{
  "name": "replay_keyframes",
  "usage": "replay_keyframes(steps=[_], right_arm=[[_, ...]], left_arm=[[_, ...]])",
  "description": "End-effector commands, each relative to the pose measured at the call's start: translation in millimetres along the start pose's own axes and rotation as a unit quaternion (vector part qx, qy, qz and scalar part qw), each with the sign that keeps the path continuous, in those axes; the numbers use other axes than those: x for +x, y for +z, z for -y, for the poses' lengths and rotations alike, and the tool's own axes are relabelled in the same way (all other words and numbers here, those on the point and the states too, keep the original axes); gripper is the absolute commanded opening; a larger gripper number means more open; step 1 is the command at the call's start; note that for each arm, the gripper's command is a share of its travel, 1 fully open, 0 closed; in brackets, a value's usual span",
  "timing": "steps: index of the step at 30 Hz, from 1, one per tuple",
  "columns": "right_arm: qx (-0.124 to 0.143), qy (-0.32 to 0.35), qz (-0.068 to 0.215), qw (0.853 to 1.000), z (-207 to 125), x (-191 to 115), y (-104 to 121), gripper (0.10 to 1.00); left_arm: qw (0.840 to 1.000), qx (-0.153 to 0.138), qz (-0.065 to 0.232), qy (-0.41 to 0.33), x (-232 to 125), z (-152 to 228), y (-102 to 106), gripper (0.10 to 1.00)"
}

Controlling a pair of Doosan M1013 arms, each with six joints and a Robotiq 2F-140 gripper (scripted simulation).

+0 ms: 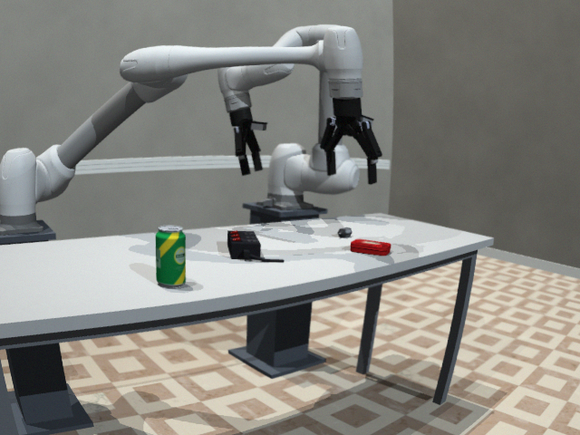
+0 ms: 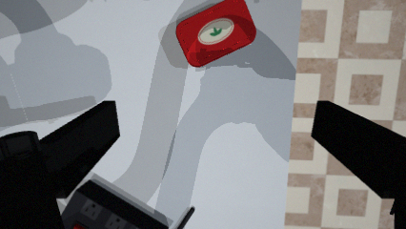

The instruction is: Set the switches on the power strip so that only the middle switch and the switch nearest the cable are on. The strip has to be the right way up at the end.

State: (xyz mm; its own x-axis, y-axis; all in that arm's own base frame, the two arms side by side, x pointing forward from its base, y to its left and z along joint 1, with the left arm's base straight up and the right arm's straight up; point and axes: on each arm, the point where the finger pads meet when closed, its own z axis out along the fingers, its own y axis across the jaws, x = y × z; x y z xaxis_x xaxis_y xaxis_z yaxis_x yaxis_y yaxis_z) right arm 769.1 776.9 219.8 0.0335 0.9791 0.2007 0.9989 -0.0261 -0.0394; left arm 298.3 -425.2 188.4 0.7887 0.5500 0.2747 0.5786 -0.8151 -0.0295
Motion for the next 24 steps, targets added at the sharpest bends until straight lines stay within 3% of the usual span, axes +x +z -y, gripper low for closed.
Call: replay_keyframes(steps=[1,19,24], right_arm=[[0.0,0.0,-0.001,1.0,0,0,-2,1.0],[-0.001,0.0,-0.001,1.0,0,0,-2,1.0],[-0.002,0.001,-0.006,1.0,13,-30,-2,1.0]], left_arm=[[1.0,0.0,0.0,0.0,0,0,-1,1.0],[1.0,0.0,0.0,0.0,0,0,0,1.0],[1.0,0.002,0.0,-0.001,4,0,1,1.0]])
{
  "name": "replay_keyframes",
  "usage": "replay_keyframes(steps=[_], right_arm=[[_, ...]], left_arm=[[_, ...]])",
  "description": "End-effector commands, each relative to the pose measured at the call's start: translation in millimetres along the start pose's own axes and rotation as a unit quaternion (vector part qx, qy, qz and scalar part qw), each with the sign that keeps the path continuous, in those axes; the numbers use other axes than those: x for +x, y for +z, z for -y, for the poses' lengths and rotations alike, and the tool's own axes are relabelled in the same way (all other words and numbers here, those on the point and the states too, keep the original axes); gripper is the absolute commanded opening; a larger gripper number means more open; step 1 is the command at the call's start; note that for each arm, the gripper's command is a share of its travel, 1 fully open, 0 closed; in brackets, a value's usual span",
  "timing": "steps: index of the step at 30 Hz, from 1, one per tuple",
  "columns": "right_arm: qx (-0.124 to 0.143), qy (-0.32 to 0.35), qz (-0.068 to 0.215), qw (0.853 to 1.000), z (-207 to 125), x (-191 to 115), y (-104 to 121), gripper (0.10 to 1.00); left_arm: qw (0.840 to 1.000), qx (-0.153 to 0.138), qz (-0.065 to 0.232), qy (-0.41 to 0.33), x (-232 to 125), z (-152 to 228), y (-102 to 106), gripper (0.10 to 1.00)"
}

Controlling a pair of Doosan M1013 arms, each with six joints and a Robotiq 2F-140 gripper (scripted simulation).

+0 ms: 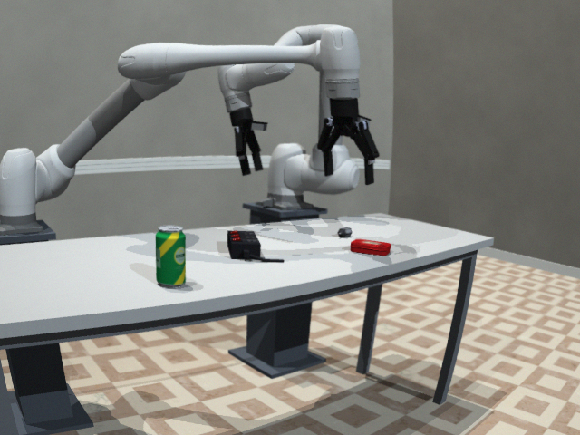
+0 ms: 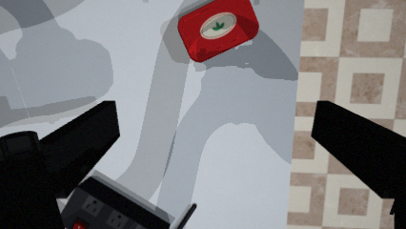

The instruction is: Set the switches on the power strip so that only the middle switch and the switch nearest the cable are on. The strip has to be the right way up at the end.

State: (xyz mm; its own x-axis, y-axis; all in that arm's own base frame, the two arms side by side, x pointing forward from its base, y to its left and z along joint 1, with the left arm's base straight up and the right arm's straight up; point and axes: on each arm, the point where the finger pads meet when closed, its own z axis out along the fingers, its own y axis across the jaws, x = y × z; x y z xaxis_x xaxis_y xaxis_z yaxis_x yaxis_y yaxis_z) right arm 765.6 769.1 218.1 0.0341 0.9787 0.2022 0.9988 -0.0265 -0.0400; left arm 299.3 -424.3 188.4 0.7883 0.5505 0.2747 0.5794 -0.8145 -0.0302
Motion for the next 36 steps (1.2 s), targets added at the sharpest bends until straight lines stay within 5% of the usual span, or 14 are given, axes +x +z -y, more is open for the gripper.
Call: replay_keyframes(steps=[1,13,30,36], right_arm=[[-0.003,0.001,-0.006,1.0,12,-27,-2,1.0],[-0.009,0.005,-0.015,1.0,54,-101,5,1.0],[-0.022,0.014,-0.022,0.999,149,-231,28,1.0],[-0.023,0.015,-0.022,0.999,156,-240,30,1.0]], left_arm=[[1.0,0.002,0.0,-0.001,4,0,1,1.0],[0.999,0.029,0.004,-0.016,51,10,20,1.0],[0.988,0.127,0.051,-0.074,215,96,91,1.0],[0.98,0.157,0.08,-0.097,265,144,113,1.0]])
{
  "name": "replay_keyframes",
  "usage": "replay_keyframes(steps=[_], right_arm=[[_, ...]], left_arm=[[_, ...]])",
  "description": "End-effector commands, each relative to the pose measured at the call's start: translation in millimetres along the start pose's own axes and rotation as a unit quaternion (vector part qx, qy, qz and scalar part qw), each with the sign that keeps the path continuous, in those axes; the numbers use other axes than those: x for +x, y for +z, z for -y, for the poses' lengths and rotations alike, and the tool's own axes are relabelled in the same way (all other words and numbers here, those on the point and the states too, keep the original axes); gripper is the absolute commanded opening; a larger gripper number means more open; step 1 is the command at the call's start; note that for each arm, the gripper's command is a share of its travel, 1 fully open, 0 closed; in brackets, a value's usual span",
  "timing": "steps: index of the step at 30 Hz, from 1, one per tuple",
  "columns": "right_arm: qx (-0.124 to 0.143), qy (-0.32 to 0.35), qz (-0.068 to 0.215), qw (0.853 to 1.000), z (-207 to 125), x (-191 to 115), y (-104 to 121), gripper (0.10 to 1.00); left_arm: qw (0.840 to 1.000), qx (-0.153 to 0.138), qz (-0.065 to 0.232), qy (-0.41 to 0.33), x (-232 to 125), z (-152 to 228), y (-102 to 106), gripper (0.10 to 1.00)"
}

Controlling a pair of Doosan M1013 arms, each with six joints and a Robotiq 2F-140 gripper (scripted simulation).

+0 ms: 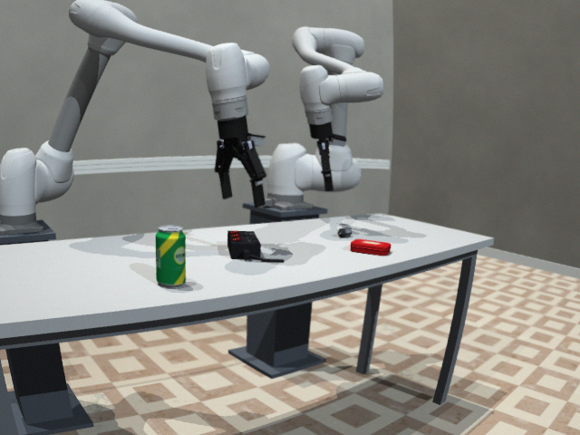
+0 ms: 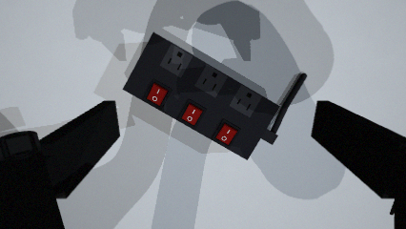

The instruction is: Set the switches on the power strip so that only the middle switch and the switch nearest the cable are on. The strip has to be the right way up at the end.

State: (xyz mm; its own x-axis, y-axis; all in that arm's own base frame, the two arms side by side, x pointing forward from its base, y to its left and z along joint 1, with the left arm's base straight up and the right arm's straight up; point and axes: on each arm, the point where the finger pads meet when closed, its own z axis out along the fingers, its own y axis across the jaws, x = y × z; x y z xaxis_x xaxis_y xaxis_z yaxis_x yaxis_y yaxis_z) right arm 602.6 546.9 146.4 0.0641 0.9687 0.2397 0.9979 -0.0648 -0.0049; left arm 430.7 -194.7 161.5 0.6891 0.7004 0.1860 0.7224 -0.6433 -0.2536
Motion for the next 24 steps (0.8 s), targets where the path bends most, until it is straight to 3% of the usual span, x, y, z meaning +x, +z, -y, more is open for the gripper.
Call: replay_keyframes(steps=[1,6,8,15,24], right_arm=[[-0.002,0.0,-0.002,1.0,2,-2,-1,1.0],[-0.002,0.0,-0.002,1.0,2,-2,-1,1.0],[-0.002,0.0,-0.002,1.0,2,-2,-1,1.0],[-0.002,0.0,-0.002,1.0,2,-2,-1,1.0],[-0.002,0.0,-0.002,1.0,2,-2,-1,1.0]], left_arm=[[0.999,0.029,0.028,-0.017,58,27,24,1.0],[0.996,0.051,0.058,-0.034,101,62,47,1.0],[0.996,0.051,0.058,-0.034,101,62,47,1.0],[0.988,0.078,0.115,-0.063,158,130,84,1.0],[0.976,0.092,0.176,-0.09,195,203,118,1.0]])
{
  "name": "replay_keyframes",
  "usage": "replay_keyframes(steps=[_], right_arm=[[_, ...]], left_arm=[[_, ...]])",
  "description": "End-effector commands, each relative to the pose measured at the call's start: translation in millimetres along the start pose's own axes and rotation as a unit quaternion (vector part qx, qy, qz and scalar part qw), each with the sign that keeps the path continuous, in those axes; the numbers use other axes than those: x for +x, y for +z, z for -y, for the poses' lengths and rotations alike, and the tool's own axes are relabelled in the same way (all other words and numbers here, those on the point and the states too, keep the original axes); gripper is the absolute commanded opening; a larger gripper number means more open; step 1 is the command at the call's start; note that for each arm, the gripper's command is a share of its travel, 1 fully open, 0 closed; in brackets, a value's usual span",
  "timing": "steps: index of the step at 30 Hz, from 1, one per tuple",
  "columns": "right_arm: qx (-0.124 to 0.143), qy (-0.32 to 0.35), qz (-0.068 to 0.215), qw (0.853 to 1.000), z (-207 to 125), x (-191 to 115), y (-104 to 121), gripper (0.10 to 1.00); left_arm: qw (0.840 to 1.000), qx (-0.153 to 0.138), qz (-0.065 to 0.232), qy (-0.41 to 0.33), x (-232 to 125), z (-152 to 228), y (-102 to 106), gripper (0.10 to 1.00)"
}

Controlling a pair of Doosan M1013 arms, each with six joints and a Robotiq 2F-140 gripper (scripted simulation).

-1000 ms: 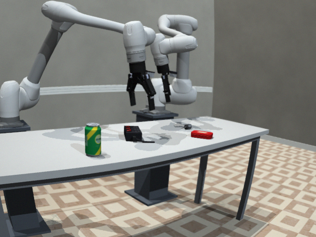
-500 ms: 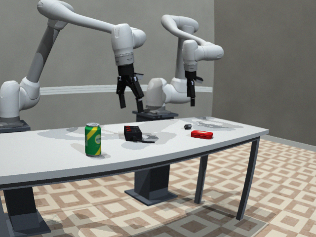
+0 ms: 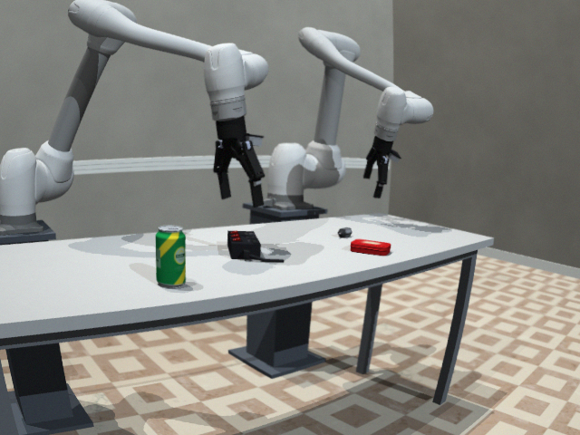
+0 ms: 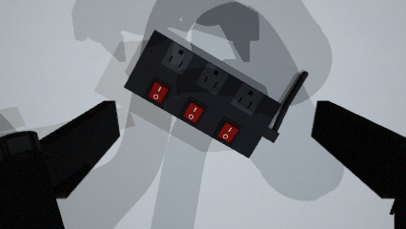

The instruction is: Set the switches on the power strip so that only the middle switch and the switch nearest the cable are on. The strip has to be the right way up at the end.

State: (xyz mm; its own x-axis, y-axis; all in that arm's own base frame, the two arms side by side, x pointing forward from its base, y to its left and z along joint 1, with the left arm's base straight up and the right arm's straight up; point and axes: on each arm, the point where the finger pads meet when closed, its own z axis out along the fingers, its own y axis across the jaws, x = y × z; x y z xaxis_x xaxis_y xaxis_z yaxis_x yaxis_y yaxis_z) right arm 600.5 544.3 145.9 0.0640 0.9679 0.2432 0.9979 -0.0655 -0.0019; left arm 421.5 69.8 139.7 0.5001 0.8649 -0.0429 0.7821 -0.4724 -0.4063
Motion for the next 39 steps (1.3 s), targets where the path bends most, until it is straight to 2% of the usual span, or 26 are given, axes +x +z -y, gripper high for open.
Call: replay_keyframes(steps=[1,3,16,18,20,29,33,35,39], right_arm=[[0.0,0.0,-0.001,1.0,0,1,-1,1.0],[0.0,0.0,-0.001,1.0,0,1,-1,1.0],[0.0,0.0,-0.001,1.0,0,1,-1,1.0],[0.0,0.0,-0.001,1.0,0,1,-1,1.0],[0.0,0.0,-0.001,1.0,0,1,-1,1.0],[0.0,0.0,-0.001,1.0,0,1,-1,1.0],[0.0,0.0,-0.001,1.0,0,1,-1,1.0],[0.0,0.0,-0.001,1.0,0,1,-1,1.0],[0.0,0.0,-0.001,1.0,0,1,-1,1.0]], left_arm=[[1.0,0.006,0.028,-0.008,29,25,12,1.0],[0.998,0.008,0.059,-0.02,51,56,28,1.0],[0.985,-0.007,0.166,-0.054,95,165,82,1.0],[0.985,-0.007,0.166,-0.054,95,165,82,1.0],[0.978,-0.018,0.197,-0.064,100,197,98,1.0],[0.959,-0.057,0.265,-0.088,99,272,134,1.0],[0.948,-0.08,0.293,-0.099,93,305,150,1.0],[0.948,-0.08,0.293,-0.099,93,305,150,1.0],[0.931,-0.116,0.327,-0.114,79,346,170,1.0]])
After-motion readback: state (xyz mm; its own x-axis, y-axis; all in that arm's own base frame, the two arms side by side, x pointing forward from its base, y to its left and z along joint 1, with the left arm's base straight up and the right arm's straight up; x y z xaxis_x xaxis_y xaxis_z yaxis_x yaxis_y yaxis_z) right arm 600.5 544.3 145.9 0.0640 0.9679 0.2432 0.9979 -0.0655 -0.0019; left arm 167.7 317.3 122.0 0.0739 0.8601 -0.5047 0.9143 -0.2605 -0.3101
